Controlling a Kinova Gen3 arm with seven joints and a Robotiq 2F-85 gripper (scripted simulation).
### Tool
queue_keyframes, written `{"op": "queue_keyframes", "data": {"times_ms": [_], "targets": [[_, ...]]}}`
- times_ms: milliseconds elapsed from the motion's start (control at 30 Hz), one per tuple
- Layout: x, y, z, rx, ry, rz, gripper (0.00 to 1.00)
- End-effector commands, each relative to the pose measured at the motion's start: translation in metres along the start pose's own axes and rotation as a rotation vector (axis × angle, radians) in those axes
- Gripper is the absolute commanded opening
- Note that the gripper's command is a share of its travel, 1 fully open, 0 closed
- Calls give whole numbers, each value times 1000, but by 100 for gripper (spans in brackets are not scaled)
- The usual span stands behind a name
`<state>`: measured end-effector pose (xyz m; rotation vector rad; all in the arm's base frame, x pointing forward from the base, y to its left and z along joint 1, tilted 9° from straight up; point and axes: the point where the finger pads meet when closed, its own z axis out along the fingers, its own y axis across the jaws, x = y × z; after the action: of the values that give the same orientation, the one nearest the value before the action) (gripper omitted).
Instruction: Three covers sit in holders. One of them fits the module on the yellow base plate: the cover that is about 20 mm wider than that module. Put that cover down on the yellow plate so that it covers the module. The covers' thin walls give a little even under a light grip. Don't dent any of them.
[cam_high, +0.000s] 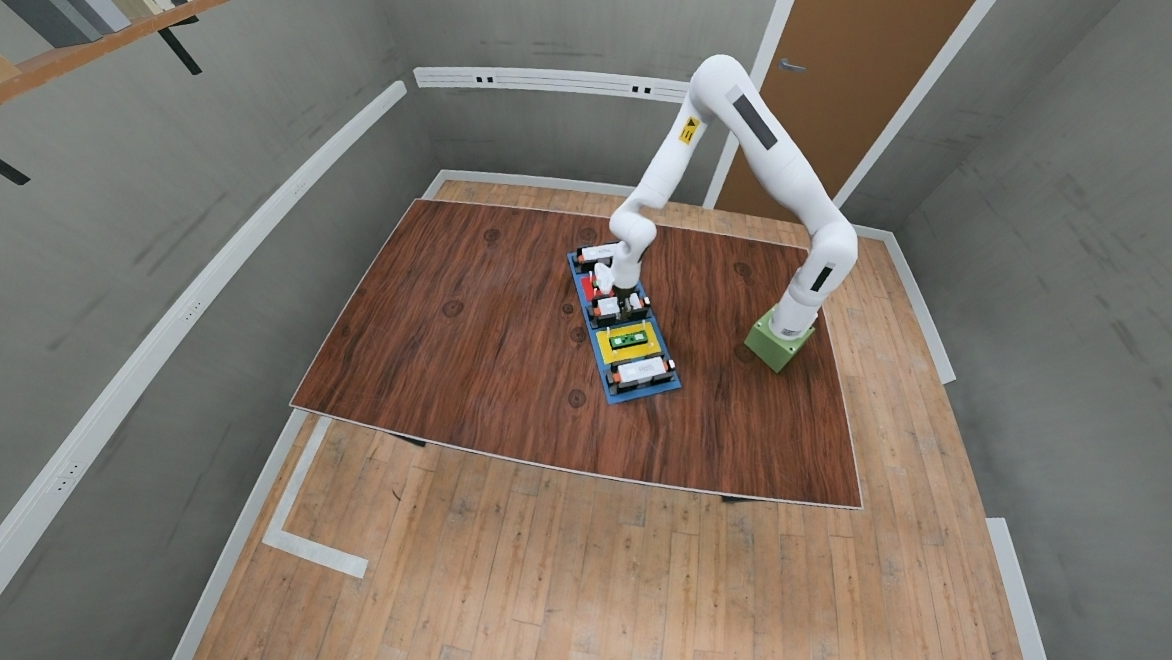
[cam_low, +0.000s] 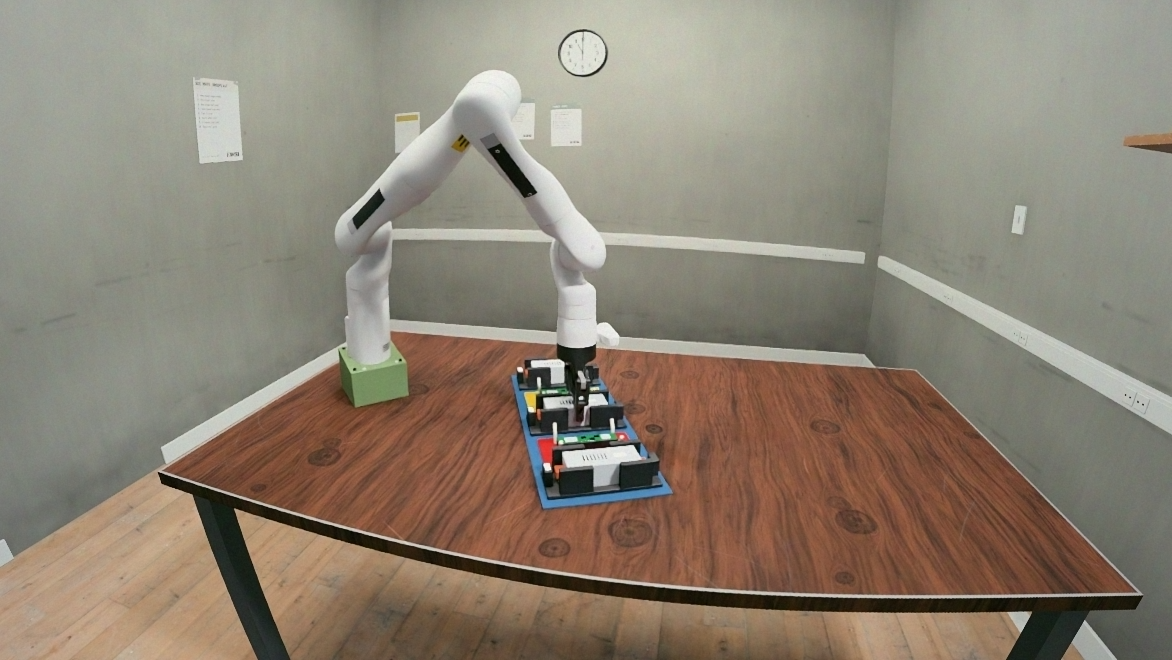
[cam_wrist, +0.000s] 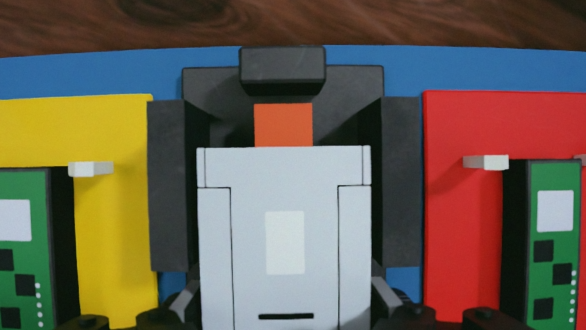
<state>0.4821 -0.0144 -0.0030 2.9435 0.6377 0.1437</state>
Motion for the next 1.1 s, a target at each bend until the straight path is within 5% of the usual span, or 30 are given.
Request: {"op": "queue_keyframes", "data": {"times_ms": [0,1067], "targets": [[1,0,-1,-1,2,0,0],[1,0,-1,-1,2,0,0]]}}
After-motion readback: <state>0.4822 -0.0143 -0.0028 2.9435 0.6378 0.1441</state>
